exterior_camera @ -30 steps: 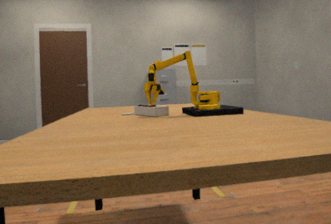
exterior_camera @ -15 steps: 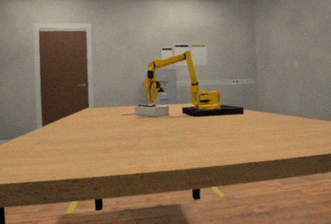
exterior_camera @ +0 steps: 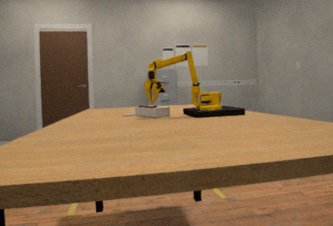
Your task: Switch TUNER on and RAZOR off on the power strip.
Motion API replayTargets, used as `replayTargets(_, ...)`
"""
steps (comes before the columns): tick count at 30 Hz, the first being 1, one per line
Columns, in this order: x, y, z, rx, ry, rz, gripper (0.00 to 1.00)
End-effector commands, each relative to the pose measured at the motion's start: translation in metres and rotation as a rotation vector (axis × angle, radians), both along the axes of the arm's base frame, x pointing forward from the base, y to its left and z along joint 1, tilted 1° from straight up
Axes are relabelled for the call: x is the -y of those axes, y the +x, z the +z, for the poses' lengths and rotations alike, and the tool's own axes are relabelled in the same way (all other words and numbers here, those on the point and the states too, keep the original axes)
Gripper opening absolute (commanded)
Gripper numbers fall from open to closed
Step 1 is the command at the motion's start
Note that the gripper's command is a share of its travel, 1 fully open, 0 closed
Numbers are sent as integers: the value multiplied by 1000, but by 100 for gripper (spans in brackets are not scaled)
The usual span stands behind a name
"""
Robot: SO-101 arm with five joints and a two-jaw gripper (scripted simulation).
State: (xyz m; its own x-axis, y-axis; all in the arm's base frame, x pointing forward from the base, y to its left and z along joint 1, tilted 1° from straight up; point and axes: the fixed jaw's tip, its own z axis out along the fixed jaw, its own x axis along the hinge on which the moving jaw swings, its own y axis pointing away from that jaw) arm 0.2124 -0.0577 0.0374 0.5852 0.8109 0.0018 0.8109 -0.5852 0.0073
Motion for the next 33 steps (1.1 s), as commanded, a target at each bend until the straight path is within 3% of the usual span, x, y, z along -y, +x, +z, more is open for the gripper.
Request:
replayTargets(1,-1,1,3,5,0,5,0)
replayTargets(33,-6,0,4,5,2,-145,0)
